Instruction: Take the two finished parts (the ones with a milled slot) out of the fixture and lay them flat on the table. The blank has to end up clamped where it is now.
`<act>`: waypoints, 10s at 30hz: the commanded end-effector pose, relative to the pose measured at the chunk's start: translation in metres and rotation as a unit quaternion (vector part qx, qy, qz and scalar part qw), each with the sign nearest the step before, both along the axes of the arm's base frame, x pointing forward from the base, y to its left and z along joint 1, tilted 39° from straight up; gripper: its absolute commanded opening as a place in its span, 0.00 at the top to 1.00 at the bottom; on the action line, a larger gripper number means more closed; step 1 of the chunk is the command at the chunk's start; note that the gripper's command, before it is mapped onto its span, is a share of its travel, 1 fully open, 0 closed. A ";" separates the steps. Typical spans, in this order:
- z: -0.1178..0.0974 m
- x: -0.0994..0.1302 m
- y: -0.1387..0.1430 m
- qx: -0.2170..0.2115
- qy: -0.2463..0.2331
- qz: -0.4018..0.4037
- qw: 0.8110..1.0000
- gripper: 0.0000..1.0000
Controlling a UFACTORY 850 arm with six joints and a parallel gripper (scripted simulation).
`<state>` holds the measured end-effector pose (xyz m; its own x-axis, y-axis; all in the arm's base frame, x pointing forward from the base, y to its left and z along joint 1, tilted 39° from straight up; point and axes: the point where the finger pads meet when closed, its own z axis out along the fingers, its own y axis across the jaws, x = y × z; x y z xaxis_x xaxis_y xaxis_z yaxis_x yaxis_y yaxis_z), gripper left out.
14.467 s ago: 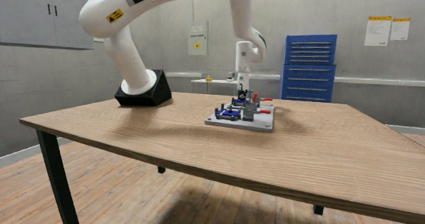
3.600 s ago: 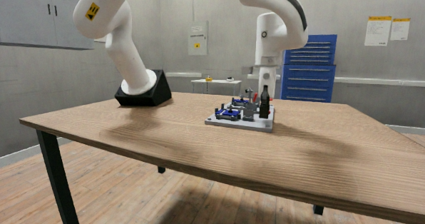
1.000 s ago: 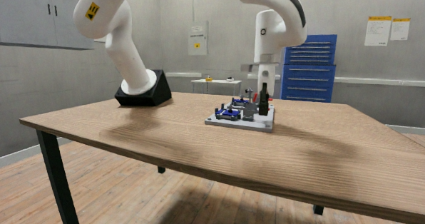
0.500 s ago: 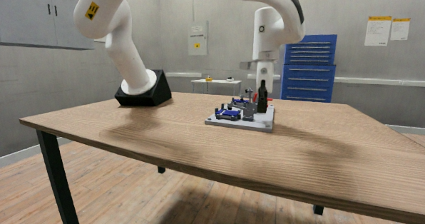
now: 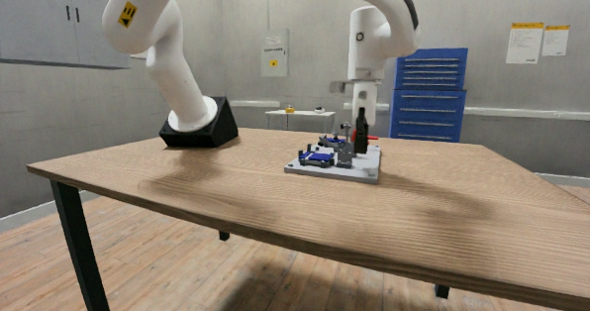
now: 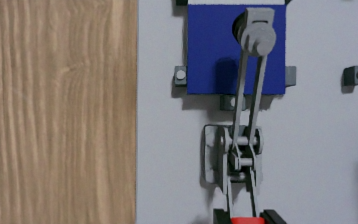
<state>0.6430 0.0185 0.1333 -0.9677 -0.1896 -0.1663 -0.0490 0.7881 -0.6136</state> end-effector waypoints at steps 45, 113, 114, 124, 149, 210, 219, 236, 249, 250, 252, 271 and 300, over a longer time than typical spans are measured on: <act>0.003 -0.029 0.001 0.000 0.000 0.000 1.000 1.00; 0.001 -0.037 -0.001 0.000 0.000 0.000 1.000 1.00; 0.001 -0.037 -0.001 0.000 0.000 0.000 1.000 1.00; 0.001 -0.037 -0.001 0.000 0.000 0.000 1.000 1.00; 0.002 -0.036 -0.001 0.000 -0.001 0.000 1.000 0.52; 0.039 -0.049 0.028 0.000 0.000 0.000 1.000 0.00; 0.036 -0.048 0.025 0.000 0.000 0.000 1.000 0.00; 0.034 -0.049 0.024 0.000 0.000 0.000 1.000 0.00; 0.031 -0.069 0.020 0.000 0.000 0.000 1.000 0.00; 0.030 -0.072 0.019 0.000 0.000 0.000 1.000 0.00; 0.029 -0.078 0.018 0.000 0.000 0.000 1.000 0.00; 0.021 -0.124 0.009 0.000 0.000 0.000 1.000 0.00; 0.001 -0.121 -0.007 0.000 0.000 0.000 1.000 0.00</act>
